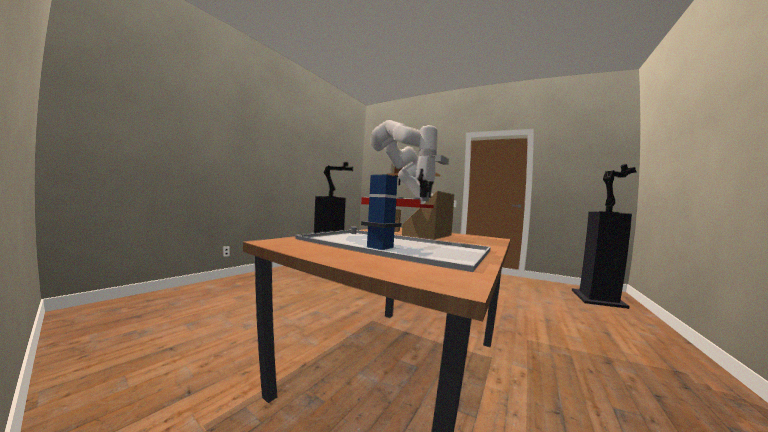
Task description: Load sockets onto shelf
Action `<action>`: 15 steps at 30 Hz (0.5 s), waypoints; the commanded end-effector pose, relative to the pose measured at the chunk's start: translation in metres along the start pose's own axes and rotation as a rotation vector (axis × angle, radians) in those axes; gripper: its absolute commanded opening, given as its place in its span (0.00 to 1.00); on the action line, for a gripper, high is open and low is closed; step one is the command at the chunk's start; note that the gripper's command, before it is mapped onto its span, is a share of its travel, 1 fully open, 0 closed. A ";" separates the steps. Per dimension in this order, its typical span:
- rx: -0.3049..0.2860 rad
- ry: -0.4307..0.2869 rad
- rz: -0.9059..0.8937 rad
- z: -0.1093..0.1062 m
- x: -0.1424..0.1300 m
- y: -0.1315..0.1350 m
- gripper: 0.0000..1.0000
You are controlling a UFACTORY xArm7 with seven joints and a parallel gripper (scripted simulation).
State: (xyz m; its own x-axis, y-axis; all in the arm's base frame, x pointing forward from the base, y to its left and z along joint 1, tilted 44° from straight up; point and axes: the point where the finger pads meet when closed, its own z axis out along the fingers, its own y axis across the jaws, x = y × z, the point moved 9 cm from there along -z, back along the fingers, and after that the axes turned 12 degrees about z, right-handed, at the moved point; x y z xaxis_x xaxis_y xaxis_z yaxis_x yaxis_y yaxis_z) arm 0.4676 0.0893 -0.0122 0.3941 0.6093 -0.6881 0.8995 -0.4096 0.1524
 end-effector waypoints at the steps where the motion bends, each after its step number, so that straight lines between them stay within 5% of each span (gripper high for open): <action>1: -0.004 0.007 0.000 -0.001 0.002 0.000 0.00; 15: -0.004 0.007 0.000 0.002 0.002 0.000 0.00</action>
State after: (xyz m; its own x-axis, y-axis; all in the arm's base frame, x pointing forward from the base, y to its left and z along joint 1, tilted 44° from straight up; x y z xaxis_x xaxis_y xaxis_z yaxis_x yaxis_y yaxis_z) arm 0.4673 0.0872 -0.0153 0.3948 0.6110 -0.6862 0.8997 -0.4086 0.1538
